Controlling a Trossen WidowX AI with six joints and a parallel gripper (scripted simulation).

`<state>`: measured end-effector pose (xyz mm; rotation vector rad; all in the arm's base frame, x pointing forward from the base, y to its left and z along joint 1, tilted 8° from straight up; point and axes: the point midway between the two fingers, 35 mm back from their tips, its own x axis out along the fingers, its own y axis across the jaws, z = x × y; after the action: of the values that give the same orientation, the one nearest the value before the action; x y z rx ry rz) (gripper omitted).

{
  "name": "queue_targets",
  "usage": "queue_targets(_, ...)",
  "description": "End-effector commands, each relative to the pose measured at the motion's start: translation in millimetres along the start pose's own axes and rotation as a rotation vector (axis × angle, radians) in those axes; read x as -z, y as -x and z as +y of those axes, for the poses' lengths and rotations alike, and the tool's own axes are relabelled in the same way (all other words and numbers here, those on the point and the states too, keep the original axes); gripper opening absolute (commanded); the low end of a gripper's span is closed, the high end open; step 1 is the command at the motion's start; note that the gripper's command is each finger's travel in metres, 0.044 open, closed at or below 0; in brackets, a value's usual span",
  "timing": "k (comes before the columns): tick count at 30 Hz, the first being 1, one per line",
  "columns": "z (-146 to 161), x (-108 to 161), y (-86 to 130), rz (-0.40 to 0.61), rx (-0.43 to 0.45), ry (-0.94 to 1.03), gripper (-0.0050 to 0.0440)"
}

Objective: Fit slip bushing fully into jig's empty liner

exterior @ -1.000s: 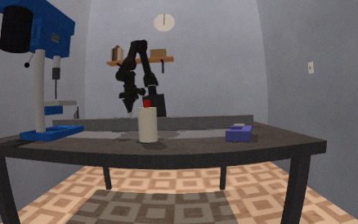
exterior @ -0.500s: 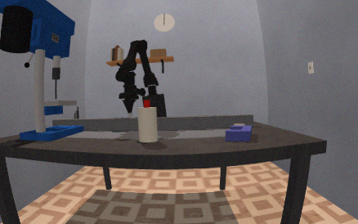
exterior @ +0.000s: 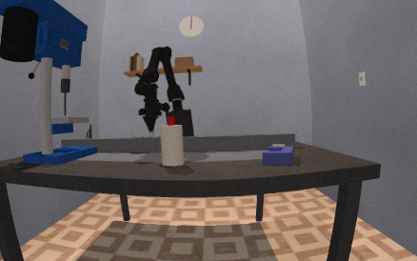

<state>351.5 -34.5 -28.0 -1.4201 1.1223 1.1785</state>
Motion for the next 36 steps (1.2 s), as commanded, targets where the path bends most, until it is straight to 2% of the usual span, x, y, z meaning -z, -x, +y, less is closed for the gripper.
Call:
queue_targets(1, 1, 1, -2, 0.000, -0.001, 0.001, -0.0050)
queue_targets(21, -3, 1, -1, 0.001, 0.003, 0.000, -0.0050)
queue_targets(26, -6, 1, 8, 0.004, 0.020, -0.001, -0.0050)
queue_targets(36, 3, -1, -3, -0.001, -0.007, 0.001, -0.0050)
